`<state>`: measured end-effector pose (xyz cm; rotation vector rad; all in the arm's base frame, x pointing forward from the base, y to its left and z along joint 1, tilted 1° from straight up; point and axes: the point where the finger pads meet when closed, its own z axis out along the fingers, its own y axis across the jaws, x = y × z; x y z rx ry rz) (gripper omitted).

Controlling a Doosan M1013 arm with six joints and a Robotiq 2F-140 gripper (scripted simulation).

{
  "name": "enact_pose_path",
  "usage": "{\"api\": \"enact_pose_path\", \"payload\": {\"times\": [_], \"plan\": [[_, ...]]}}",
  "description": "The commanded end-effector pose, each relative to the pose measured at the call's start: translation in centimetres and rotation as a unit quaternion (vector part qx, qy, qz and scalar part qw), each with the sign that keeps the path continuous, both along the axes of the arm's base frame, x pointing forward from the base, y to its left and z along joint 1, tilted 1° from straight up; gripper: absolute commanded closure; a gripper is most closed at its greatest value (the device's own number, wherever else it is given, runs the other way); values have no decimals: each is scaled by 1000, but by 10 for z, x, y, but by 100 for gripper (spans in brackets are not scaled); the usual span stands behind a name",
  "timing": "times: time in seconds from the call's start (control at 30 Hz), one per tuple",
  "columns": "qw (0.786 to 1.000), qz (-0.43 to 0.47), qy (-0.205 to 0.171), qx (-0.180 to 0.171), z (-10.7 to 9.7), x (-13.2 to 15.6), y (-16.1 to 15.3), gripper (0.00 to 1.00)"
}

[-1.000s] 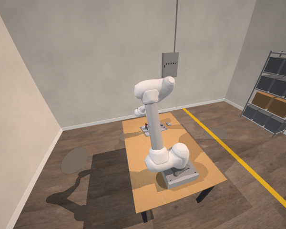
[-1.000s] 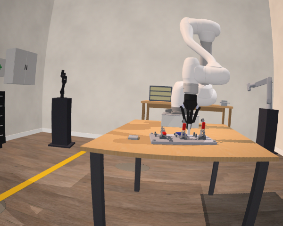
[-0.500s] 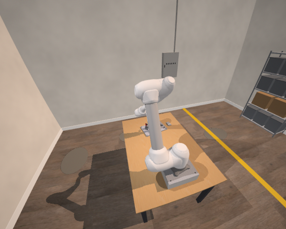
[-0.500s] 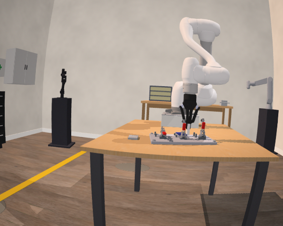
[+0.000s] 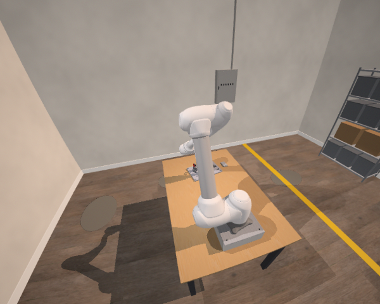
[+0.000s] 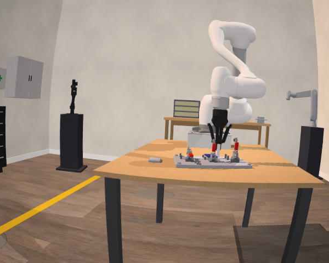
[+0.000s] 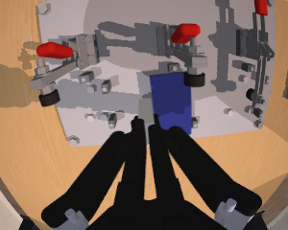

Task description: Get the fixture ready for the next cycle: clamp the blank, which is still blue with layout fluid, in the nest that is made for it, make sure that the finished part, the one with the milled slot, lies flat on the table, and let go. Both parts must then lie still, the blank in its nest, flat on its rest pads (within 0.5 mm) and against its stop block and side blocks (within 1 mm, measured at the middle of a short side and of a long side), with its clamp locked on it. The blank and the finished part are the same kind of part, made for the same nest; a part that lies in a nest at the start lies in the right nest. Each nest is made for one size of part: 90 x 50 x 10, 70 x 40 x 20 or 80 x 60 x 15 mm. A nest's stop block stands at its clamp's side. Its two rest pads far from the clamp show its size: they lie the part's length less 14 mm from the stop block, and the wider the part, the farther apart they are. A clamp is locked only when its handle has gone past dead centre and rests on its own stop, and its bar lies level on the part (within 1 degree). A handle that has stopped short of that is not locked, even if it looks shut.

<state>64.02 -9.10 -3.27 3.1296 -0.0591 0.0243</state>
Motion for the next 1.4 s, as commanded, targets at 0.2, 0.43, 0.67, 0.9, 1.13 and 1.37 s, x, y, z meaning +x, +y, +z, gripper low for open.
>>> {"api": "enact_pose_path", "payload": {"times": [0.2, 0.43, 0.67, 0.9, 1.13, 1.37], "plan": [[1000, 0, 0, 0, 0, 0, -3, 100], [1000, 0, 0, 0, 0, 0, -4, 100], [1000, 0, 0, 0, 0, 0, -4, 100], [1000, 0, 0, 0, 0, 0, -5, 100], [1000, 0, 0, 0, 0, 0, -5, 100], [1000, 0, 0, 0, 0, 0, -6, 100]]}}
